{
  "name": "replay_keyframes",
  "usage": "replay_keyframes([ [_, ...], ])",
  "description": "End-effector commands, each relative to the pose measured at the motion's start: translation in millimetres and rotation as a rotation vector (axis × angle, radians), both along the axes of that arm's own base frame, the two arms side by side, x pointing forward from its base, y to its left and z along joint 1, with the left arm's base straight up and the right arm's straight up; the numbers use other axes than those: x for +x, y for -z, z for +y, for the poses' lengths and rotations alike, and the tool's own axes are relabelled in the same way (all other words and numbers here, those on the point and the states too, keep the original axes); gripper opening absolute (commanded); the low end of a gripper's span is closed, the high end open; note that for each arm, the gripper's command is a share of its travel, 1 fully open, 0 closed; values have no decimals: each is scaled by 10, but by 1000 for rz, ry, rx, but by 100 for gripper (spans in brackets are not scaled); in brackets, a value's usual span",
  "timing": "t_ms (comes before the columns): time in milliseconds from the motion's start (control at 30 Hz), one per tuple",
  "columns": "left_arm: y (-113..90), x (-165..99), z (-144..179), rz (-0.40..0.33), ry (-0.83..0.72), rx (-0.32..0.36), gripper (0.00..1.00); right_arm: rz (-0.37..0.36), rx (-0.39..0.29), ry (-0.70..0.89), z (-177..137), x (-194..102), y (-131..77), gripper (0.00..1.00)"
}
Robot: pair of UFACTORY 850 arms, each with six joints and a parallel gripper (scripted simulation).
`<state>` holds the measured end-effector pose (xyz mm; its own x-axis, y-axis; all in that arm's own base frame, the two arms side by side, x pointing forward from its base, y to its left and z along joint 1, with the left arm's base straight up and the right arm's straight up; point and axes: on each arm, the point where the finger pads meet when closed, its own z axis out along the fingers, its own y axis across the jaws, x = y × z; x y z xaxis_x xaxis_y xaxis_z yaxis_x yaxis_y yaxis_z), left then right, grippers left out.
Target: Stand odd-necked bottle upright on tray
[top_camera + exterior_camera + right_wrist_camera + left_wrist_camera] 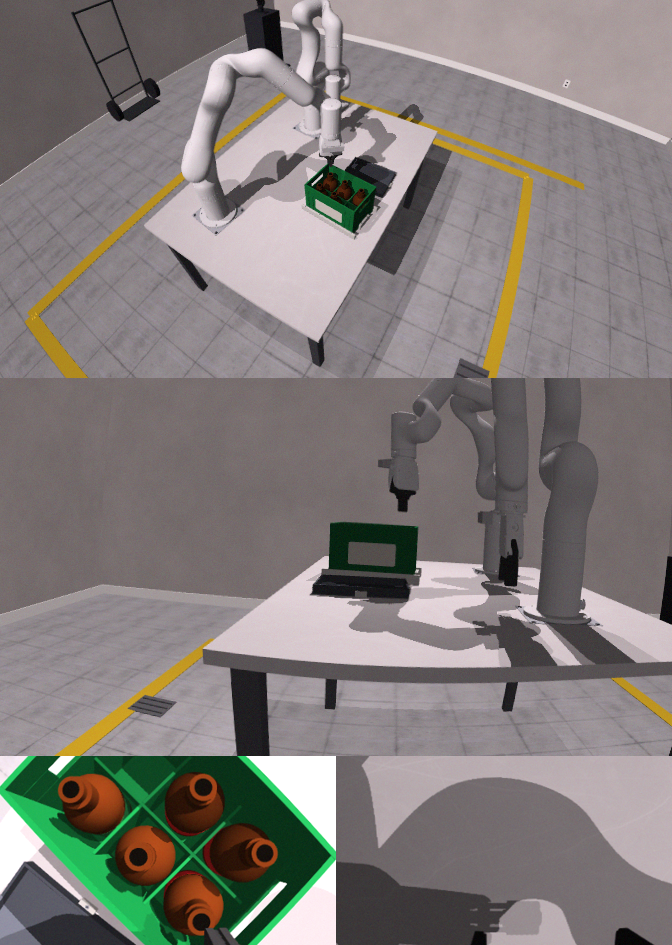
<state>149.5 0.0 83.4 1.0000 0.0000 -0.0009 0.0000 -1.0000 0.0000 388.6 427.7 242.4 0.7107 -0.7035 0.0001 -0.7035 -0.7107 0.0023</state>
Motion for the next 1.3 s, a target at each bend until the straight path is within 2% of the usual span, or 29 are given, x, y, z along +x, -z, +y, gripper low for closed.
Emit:
replay_keyframes([
  [0, -1, 5, 0, -1, 0, 0, 100, -2, 2, 0, 6, 5, -11, 0],
  [600, -1, 5, 0, -1, 0, 0, 100, -2, 2, 0, 8, 17, -11, 0],
  [633, -1, 5, 0, -1, 0, 0, 100, -2, 2, 0, 20, 84, -16, 0],
  [700, -1, 5, 0, -1, 0, 0, 100, -2, 2, 0, 69, 446, -32, 0],
  [1033, -1, 5, 0, -1, 0, 0, 100, -2, 2, 0, 50, 1385, -27, 0],
  [1100, -1, 5, 0, -1, 0, 0, 100, -2, 2, 0, 50, 1385, -27, 0],
  [1167, -1, 5, 0, -1, 0, 0, 100, -2, 2, 0, -4, 1691, -10, 0],
  [1267, -1, 5, 0, -1, 0, 0, 100, -2, 2, 0, -16, 1744, -7, 0],
])
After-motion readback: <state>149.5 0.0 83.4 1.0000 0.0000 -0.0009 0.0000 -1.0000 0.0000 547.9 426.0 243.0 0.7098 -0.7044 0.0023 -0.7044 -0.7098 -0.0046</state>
